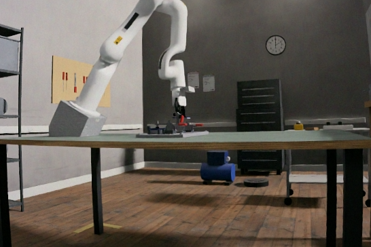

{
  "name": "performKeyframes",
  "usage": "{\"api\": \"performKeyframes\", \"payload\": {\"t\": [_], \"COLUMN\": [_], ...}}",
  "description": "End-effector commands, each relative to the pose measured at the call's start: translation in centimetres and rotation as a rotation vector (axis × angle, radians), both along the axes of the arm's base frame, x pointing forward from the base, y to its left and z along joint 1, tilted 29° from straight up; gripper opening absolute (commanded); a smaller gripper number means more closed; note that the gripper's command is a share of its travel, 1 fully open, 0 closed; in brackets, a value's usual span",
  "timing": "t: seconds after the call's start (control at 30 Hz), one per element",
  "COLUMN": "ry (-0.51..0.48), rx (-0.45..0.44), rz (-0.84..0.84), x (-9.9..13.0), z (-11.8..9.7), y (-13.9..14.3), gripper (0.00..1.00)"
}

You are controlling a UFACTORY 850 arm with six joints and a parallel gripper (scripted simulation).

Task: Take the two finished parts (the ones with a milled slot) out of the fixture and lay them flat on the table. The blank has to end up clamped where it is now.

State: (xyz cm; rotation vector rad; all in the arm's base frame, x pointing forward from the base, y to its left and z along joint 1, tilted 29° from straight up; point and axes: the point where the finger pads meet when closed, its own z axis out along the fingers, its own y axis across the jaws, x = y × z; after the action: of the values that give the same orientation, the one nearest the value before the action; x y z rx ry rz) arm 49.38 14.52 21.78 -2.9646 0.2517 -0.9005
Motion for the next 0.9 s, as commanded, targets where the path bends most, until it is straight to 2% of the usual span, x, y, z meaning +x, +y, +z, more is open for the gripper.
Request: {"api": "performKeyframes", "payload": {"t": [0.0,0.33,0.87], "ry": [-0.002,-0.002,-0.002], "rx": [0.001,0.001,0.001], "rz": [0.000,0.000,0.000], "x": [0.3,0.9,2.7], "z": [-0.3,-1.5,-4.7], "y": [0.0,0.0,0.0], "gripper": [0.00,0.00,0.00]}}
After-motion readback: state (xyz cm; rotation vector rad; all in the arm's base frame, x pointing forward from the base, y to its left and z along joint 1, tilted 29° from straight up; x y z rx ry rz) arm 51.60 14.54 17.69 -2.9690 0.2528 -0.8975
